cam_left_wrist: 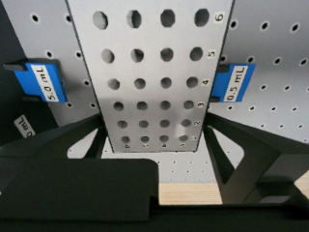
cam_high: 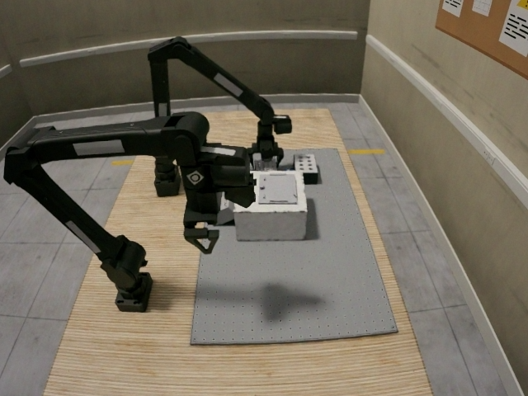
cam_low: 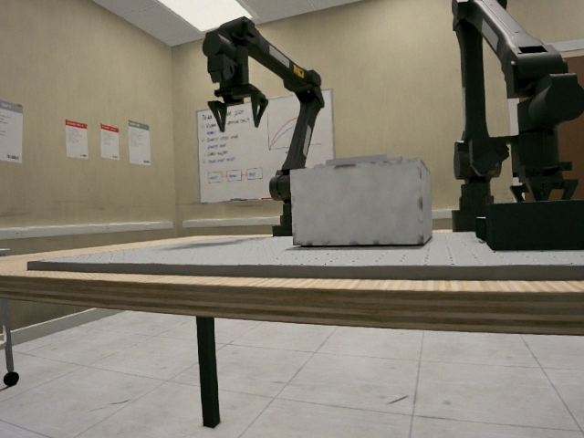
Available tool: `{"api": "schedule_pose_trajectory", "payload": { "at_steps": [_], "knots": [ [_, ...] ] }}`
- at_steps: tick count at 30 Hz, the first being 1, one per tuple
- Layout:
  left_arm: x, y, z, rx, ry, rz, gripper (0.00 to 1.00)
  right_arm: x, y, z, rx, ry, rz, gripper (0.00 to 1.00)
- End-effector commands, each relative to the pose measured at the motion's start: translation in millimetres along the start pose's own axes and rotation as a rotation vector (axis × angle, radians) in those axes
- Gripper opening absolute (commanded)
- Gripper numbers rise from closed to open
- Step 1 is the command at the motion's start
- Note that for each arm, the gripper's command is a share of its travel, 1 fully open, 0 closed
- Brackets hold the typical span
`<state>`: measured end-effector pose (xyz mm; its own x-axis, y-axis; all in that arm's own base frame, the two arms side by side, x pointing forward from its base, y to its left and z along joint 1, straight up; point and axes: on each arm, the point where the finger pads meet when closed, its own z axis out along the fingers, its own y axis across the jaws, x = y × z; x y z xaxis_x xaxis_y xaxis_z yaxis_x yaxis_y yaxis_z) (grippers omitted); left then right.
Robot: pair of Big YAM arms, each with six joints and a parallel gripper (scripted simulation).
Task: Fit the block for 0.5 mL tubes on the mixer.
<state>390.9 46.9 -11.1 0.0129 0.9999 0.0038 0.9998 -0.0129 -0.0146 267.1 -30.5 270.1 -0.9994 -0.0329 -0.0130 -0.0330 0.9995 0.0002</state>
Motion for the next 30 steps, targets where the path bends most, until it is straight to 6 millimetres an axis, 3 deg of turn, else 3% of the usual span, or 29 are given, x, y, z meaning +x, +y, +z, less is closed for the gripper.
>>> {"api": "schedule_pose_trajectory", "payload": {
  "at_steps": [1,9,16,24,30],
  "knots": [
    [4.2,1.8,-4.8,-0.011,-0.001,-0.018,1.00,-11.0,-4.3,-20.6,0.008,-0.047,0.010,1.00],
    [3.4,15.3,-19.1,-0.040,0.003,-0.011,1.00,-12.3,-4.8,-23.9,0.009,-0.055,0.010,1.00],
    [-0.4,21.5,-16.1,-0.035,0.002,0.000,1.00,-13.0,-5.1,-25.8,0.010,-0.060,0.010,1.00],
    [-0.7,31.7,-13.3,-0.061,0.006,0.003,1.00,-6.6,-4.4,-14.2,0.006,-0.030,0.011,1.00],
    [10.1,34.1,-14.2,-0.069,0.007,-0.021,1.00,-1.3,-3.8,-5.1,0.003,-0.006,0.011,1.00]
  ]
}}
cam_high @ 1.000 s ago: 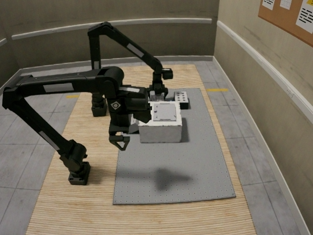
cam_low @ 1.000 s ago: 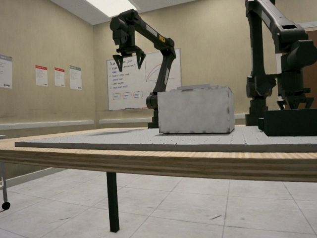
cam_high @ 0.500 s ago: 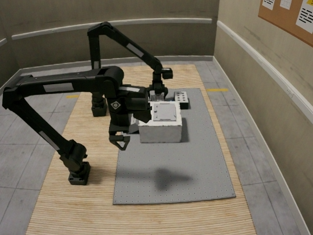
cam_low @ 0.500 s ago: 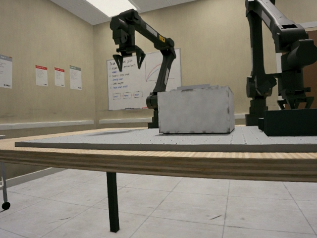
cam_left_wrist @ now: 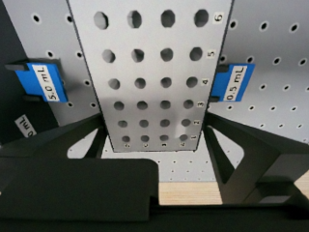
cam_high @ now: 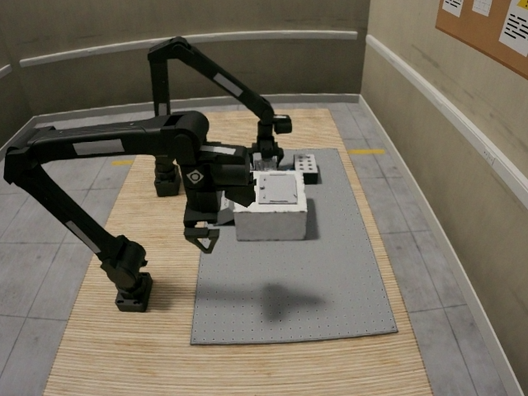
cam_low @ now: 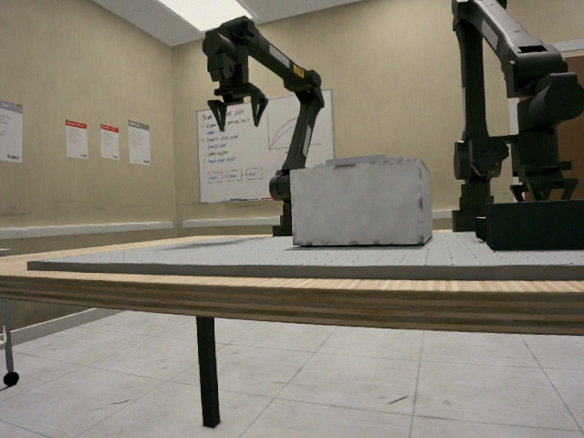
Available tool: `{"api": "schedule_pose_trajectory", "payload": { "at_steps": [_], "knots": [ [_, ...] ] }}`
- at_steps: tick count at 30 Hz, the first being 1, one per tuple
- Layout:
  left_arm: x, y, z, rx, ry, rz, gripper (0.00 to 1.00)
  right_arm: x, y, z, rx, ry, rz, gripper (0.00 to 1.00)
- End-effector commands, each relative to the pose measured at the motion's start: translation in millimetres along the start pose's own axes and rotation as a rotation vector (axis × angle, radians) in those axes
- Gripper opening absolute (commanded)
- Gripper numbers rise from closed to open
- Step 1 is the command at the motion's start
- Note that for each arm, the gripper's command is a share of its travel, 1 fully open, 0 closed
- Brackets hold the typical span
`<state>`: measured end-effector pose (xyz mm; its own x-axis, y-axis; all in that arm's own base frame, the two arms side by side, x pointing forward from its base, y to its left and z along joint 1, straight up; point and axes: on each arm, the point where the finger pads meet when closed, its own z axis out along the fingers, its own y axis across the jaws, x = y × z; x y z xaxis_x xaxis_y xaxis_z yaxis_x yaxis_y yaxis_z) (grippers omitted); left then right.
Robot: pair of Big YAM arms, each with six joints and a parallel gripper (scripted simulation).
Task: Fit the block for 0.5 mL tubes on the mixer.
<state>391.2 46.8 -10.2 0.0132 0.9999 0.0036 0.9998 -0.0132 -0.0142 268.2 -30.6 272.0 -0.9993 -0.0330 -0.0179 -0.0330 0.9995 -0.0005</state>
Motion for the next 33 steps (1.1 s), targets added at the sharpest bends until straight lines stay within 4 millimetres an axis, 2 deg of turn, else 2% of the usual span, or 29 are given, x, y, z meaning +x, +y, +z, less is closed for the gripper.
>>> {"api": "schedule_pose_trajectory", "payload": {
  "at_steps": [1,5,16,23,26,33],
  "knots": [
    [10.7,34.1,-13.6,-0.070,0.008,-0.022,1.00,0.7,-3.5,-1.7,0.002,0.002,0.011,1.00],
    [6.1,30.8,-13.9,-0.068,0.007,-0.013,1.00,0.6,-3.6,-2.1,0.002,0.001,0.011,1.00],
    [-4.2,4.7,-11.0,-0.016,0.001,0.004,1.00,0.6,-4.0,-3.0,0.003,-0.001,0.012,1.00],
    [-0.1,-6.2,-5.2,0.005,-0.002,-0.009,1.00,0.6,-4.2,-3.4,0.003,-0.001,0.012,1.00],
    [3.4,-6.4,-5.2,0.004,-0.002,-0.018,1.00,0.6,-4.3,-3.6,0.003,-0.002,0.012,1.00],
    [3.9,8.2,-13.1,-0.024,0.002,-0.013,1.00,0.6,-4.6,-4.1,0.004,-0.003,0.012,1.00]
  ]
}}
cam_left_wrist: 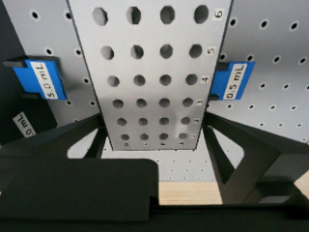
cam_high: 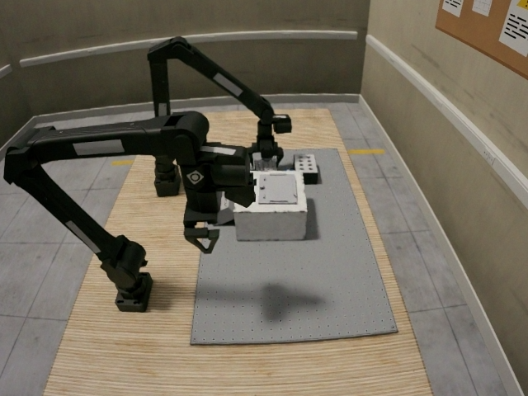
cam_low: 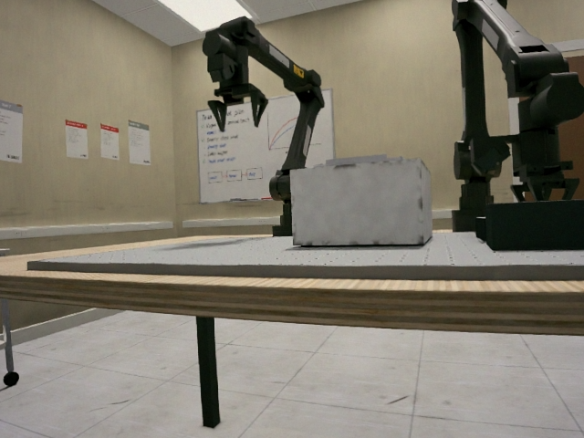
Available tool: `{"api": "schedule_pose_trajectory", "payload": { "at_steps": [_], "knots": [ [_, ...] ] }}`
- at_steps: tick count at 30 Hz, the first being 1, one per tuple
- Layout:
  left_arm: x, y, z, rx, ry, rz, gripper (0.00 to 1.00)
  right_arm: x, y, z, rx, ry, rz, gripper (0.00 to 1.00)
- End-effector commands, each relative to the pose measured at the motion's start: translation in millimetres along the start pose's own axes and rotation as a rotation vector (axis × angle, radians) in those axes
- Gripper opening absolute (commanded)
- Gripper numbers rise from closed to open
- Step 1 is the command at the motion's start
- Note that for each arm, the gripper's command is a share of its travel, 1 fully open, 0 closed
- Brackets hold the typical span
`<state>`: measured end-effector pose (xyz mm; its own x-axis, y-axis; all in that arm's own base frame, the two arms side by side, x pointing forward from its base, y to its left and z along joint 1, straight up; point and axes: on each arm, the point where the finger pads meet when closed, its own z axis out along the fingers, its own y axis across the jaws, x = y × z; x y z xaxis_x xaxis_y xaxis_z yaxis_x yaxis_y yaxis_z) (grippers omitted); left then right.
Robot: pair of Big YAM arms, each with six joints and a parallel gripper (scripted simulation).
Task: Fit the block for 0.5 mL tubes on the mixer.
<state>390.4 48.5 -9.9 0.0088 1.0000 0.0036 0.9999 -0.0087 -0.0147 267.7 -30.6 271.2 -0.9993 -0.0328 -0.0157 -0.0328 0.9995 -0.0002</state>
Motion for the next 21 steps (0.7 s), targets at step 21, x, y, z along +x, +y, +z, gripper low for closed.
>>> {"api": "schedule_pose_trajectory", "payload": {
  "at_steps": [21],
  "knots": [
    [0.6,25.4,-21.8,-0.056,0.006,0.000,1.00,0.1,-4.8,-6.2,0.005,-0.008,0.011,1.00]
  ]
}}
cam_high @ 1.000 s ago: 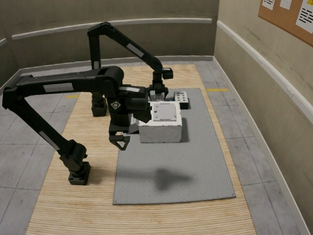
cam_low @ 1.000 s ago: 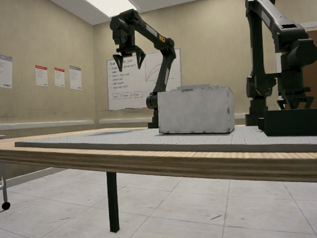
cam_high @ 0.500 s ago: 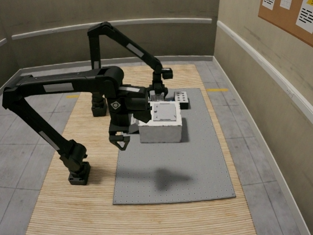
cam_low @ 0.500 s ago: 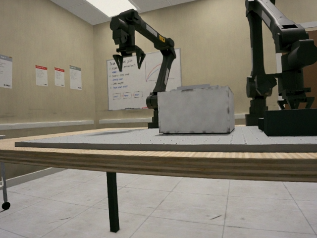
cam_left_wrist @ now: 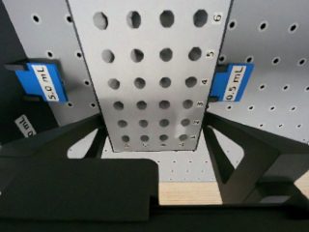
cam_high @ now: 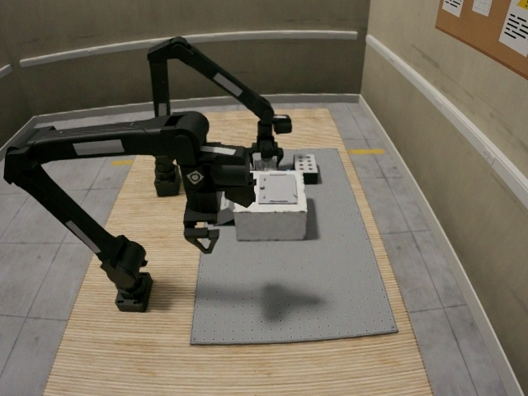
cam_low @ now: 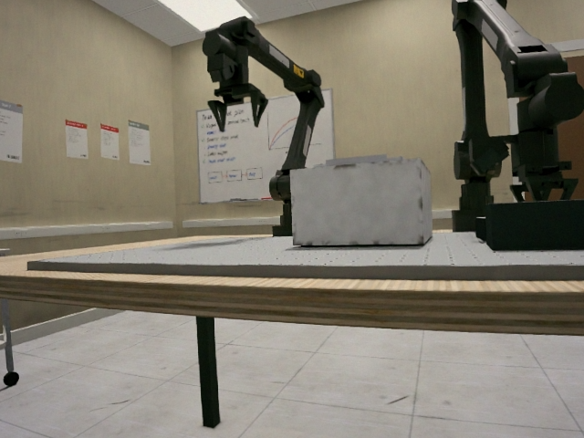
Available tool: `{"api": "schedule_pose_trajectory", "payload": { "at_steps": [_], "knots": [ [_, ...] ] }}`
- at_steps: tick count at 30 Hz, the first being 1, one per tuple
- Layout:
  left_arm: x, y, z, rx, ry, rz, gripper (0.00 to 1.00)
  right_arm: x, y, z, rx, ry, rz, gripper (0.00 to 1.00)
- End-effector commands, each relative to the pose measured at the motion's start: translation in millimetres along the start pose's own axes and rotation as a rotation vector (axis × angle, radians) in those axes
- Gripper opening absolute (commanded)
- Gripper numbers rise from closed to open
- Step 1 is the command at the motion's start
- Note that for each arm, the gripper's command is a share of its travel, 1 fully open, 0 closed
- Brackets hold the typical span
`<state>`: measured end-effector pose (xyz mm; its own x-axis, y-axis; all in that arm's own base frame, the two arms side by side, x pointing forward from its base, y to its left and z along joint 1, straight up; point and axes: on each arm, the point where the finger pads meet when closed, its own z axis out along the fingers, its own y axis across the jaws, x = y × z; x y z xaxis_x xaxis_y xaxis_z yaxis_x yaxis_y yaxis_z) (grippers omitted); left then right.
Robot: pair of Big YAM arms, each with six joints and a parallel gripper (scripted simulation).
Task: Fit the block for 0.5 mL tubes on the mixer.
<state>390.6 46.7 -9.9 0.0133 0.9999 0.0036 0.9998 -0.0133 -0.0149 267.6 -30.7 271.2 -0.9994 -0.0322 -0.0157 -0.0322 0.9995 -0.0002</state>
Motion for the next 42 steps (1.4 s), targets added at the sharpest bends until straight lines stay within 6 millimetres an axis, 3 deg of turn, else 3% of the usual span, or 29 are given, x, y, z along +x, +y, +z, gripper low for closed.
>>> {"api": "schedule_pose_trajectory", "payload": {
  "at_steps": [1,7,17,32,42],
  "knots": [
    [4.3,25.4,-22.1,-0.057,0.007,-0.008,1.00,0.1,-4.6,-6.3,0.005,-0.008,0.011,1.00],
    [9.8,27.6,-23.6,-0.062,0.008,-0.020,1.00,0.1,-4.7,-6.7,0.006,-0.009,0.010,1.00],
    [1.5,31.6,-25.1,-0.068,0.008,0.001,1.00,0.1,-4.6,-7.3,0.006,-0.010,0.010,1.00],
    [4.9,0.0,-5.7,-0.004,0.000,-0.017,1.00,0.1,-4.5,-8.4,0.006,-0.013,0.008,1.00],
    [4.2,-5.5,-2.2,0.007,-0.001,-0.017,1.00,0.0,-4.5,-9.0,0.006,-0.014,0.008,1.00]
  ]
}}
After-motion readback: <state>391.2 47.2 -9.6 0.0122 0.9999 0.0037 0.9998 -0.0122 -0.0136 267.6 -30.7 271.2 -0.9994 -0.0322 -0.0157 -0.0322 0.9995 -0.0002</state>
